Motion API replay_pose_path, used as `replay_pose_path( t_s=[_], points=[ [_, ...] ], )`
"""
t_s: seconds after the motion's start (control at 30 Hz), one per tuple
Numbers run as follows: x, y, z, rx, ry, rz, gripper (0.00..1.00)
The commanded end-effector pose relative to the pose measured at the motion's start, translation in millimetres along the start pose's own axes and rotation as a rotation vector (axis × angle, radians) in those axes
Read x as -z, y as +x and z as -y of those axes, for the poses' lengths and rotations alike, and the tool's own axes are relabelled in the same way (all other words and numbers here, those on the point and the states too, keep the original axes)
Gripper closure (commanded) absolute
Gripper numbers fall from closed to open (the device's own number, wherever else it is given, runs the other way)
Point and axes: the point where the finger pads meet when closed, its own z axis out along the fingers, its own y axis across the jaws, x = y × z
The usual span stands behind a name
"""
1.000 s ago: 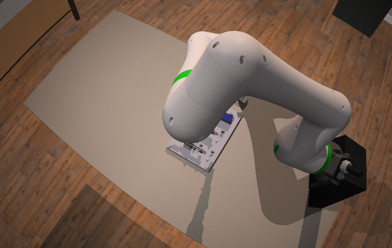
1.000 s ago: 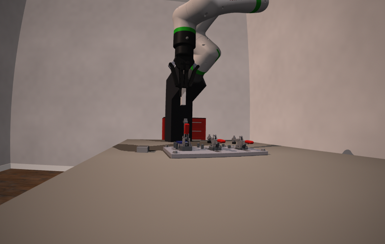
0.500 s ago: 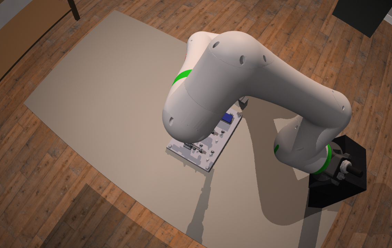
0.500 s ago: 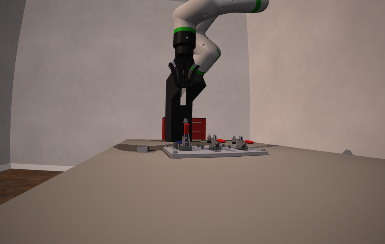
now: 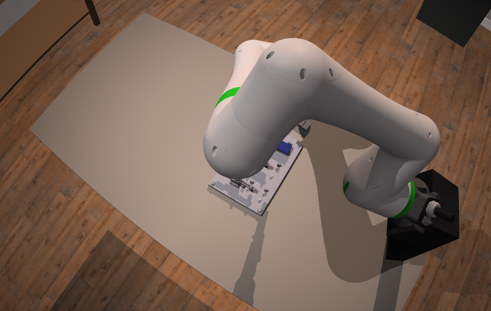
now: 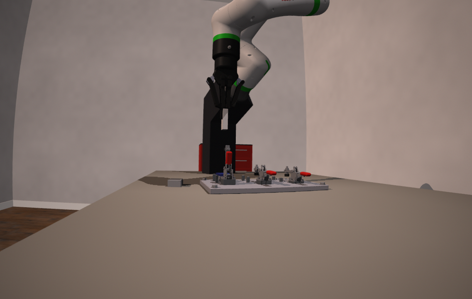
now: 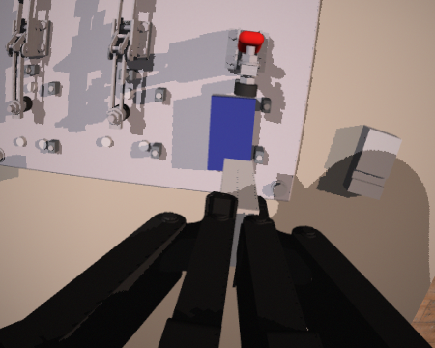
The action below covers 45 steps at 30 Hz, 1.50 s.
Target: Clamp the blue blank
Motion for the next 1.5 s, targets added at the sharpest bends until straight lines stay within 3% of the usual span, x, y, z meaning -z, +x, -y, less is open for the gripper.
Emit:
replay_pose_path(
  t_s=[0.0, 0.17, 0.23, 0.33, 0.43, 0.8, 1.2, 1.47],
  points=[
    [-11.9, 0.1, -0.3, 0.0, -0.001, 0.0, 1.0],
    [-68.7, 0.1, -0.3, 0.0, -0.001, 0.0, 1.0],
    [-68.7, 0.1, -0.3, 0.0, -0.001, 0.0, 1.0],
    [-101.2, 0.1, -0.4, 0.0, -0.001, 0.0, 1.0],
    [-115.8, 0.1, -0.4, 0.0, -0.001, 0.0, 1.0],
    [-117.1, -9.2, 0.1, 0.0, -0.001, 0.0, 1.0],
    [-117.1, -64.6, 2.8, 0.0, -0.001, 0.0, 1.0],
    [-117.1, -75.5, 3.3, 0.0, -0.001, 0.0, 1.0]
  ],
)
